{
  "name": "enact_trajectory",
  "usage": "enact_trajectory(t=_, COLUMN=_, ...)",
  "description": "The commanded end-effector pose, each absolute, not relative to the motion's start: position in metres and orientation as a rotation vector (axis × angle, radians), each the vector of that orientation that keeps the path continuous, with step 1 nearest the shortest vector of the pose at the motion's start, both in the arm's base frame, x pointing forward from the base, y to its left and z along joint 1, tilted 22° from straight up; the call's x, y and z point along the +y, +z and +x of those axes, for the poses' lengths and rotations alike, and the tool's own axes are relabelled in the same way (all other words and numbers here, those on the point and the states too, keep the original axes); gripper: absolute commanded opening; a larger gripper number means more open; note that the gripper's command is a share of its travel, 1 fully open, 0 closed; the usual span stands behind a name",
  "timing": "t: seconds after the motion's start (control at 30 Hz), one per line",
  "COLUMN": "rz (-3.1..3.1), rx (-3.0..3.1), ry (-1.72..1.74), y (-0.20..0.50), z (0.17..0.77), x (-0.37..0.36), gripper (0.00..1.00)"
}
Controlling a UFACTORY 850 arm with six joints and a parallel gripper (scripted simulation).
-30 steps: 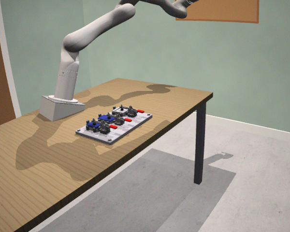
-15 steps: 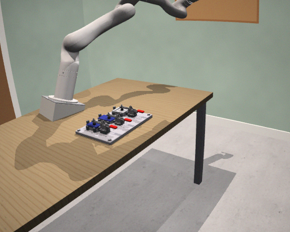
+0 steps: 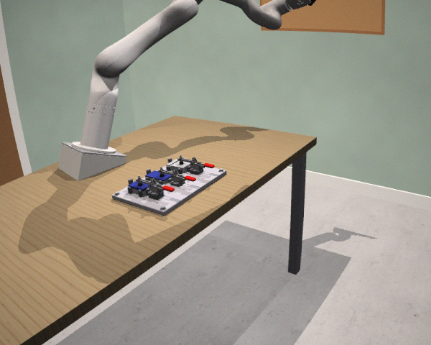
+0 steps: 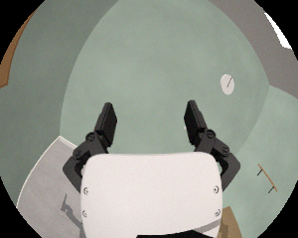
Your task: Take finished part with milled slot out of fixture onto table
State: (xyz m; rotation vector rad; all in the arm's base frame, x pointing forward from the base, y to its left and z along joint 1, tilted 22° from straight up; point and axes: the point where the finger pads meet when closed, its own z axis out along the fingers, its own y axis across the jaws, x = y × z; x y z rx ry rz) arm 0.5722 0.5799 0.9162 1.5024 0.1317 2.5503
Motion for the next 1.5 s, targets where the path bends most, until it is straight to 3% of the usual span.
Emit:
enact_trajectory(t=0.0, rz=1.506, rx=0.283, ry=2.519, y=0.908, z=0.594, x=0.581, gripper=1.0)
enact_trajectory(t=0.6, rz=1.629, rx=0.956, ry=2.118, y=0.77, z=0.684, x=0.53, gripper=1.0)
enact_trajectory(t=1.47, rz=1.819, rx=1.524, ry=1.595, y=0.581, z=0.686, x=0.414, gripper=1.0)
